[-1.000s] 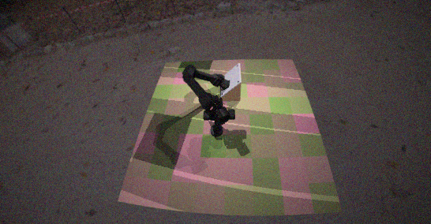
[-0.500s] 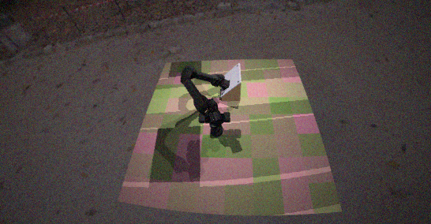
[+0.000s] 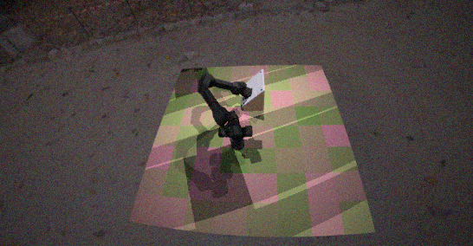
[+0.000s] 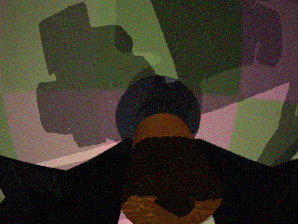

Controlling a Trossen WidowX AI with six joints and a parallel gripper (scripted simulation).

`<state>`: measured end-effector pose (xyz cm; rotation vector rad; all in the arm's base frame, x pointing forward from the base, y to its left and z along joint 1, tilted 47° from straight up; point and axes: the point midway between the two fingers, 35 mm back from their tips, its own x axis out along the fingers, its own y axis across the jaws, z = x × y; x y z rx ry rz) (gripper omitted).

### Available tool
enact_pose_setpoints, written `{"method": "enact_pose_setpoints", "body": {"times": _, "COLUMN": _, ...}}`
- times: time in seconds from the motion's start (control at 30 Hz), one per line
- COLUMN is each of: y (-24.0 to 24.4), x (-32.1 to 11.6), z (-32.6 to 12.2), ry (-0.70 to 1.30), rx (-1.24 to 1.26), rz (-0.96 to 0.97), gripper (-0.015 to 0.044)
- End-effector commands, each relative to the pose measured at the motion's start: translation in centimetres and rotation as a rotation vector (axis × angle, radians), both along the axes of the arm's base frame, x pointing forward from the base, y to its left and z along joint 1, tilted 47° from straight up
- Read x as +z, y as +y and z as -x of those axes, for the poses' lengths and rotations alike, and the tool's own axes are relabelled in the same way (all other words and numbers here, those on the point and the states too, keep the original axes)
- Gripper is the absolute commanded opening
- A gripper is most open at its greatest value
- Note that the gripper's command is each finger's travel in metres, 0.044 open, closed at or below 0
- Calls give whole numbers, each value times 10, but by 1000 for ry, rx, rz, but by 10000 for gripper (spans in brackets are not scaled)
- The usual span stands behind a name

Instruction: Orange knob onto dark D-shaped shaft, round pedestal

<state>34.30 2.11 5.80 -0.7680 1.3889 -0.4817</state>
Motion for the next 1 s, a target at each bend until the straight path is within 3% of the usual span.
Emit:
{"method": "enact_pose_setpoints", "body": {"times": 0.0, "y": 3, "x": 1, "z": 0, "ry": -6, "rx": 1, "rz": 1, "gripper": 0}}
{"method": "enact_pose_setpoints", "body": {"times": 0.7, "y": 2, "x": 2, "z": 2, "ry": -6, "rx": 1, "rz": 1, "gripper": 0}}
{"method": "enact_pose_setpoints", "body": {"times": 0.97, "y": 3, "x": 0, "z": 0, "ry": 143, "rx": 145, "rz": 32, "gripper": 0}}
